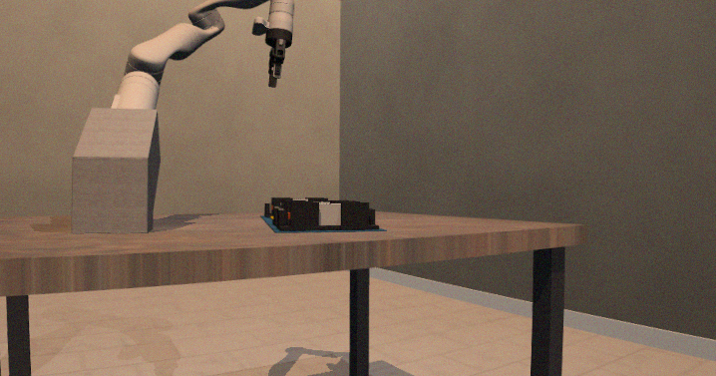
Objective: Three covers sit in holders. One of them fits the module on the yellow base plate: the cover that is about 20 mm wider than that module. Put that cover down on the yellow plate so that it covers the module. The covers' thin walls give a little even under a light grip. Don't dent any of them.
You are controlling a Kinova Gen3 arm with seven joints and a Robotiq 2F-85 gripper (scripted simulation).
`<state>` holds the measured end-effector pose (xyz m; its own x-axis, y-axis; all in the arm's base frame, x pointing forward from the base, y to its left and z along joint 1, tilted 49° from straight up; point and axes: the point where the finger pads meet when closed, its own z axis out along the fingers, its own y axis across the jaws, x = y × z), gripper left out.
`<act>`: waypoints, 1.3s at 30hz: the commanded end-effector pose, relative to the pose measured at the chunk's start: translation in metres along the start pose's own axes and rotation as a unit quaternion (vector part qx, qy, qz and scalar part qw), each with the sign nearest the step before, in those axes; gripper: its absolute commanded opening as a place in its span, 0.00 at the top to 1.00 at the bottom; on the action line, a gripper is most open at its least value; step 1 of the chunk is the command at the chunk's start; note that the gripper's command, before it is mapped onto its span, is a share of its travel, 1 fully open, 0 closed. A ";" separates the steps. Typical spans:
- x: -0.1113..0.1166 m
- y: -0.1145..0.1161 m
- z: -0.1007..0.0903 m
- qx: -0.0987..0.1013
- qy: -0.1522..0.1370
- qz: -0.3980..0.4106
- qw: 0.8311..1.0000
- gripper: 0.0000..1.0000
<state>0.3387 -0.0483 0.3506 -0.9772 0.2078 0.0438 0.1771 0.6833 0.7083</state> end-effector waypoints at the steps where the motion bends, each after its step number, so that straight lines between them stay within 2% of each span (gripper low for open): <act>1: -0.001 -0.001 0.000 -0.008 -0.009 0.005 1.000 0.00; 6: -0.001 -0.001 0.000 -0.008 -0.009 0.005 1.000 0.00; 16: -0.006 -0.055 0.025 -0.038 -0.043 0.027 0.998 0.00; 23: -0.006 -0.055 0.025 -0.038 -0.043 0.027 0.998 0.00; 33: -0.011 -0.109 0.050 -0.038 -0.043 0.027 0.998 0.00; 39: -0.011 -0.109 0.050 -0.038 -0.043 0.027 0.998 0.00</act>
<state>0.3360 -0.0897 0.2372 -0.9526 0.3029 0.0266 0.2168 0.6152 0.7580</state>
